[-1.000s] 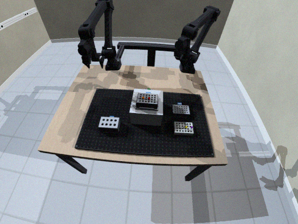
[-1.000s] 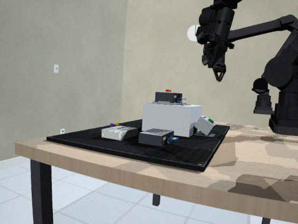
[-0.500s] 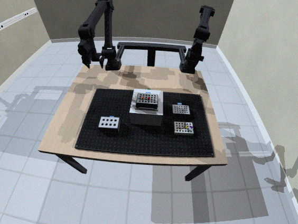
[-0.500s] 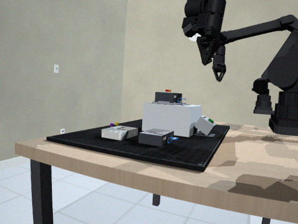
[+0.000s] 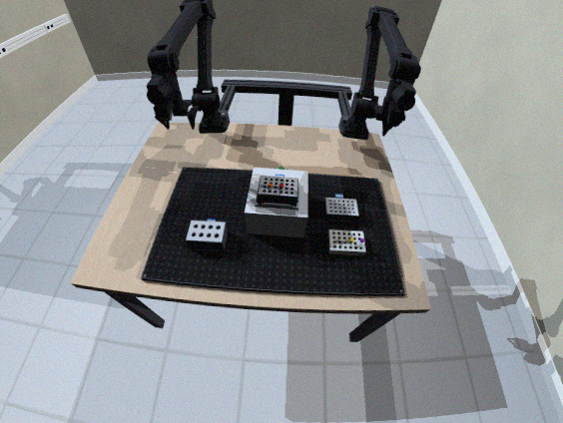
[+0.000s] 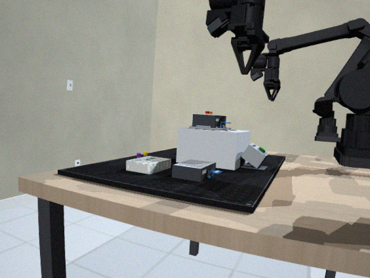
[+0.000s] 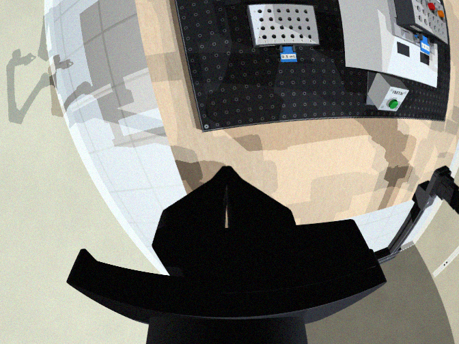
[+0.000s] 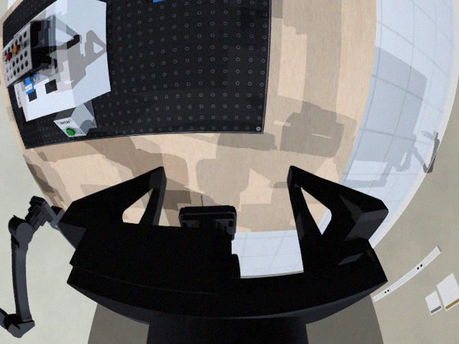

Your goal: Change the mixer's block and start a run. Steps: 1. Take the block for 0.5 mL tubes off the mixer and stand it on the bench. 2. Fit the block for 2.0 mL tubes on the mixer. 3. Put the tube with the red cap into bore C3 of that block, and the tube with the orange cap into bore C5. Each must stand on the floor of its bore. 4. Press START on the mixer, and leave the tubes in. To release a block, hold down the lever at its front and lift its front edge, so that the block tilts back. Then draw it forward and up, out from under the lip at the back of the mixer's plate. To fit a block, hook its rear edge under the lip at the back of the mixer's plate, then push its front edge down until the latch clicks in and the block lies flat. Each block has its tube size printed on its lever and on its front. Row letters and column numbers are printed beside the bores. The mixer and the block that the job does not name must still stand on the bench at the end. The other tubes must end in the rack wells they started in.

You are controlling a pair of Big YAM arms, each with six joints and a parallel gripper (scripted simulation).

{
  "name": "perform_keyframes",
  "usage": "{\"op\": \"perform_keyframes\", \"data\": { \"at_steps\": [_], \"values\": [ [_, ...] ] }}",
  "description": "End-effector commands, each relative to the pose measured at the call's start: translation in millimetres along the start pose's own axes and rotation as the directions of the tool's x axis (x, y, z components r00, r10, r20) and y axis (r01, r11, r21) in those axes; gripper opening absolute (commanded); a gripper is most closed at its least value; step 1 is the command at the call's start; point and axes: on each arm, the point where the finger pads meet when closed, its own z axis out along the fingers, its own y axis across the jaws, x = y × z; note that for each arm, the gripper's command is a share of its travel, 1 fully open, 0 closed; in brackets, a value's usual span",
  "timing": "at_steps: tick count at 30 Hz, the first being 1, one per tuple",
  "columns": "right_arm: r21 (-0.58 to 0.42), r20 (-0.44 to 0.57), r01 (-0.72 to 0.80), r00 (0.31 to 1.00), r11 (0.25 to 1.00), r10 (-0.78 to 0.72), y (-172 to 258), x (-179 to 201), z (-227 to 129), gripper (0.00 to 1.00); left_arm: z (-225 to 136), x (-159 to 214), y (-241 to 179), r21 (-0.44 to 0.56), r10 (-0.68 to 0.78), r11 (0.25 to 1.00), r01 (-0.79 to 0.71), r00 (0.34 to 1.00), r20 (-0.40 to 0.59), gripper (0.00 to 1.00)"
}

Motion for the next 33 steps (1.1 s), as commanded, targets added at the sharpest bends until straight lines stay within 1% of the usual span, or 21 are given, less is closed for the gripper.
{"op": "perform_keyframes", "data": {
  "at_steps": [1,12,21,27,33],
  "values": [
    [0.005,0.029,0.008,1.0,1.0,-0.009,-0.5,-10.9,-9.2,1.0,-13.9,-15.0,12.4,0.011,-0.027,1.0,0.026,1.0,0.009,1.0],
    [0.004,0.005,0.01,1.0,1.0,-0.01,0.5,-2.7,-0.5,1.0,-9.6,-8.0,5.8,-0.012,-0.019,1.0,0.019,0.999,0.039,1.0],
    [0.004,0.017,0.009,1.0,1.0,-0.009,0.0,-6.4,-5.2,1.0,1.5,-1.2,-1.2,-0.005,-0.003,1.0,0.003,1.0,0.007,1.0],
    [0.006,0.04,0.006,0.999,1.0,-0.007,-1.2,-13.8,-14.5,1.0,-4.2,-11.9,-0.3,-0.006,0.026,1.0,-0.026,1.0,0.013,1.0],
    [0.007,0.055,0.005,0.998,1.0,-0.005,-2.0,-18.2,-20.5,1.0,-17.2,-17.3,8.0,-0.014,-0.009,1.0,0.01,0.999,0.051,1.0]
  ]
}}
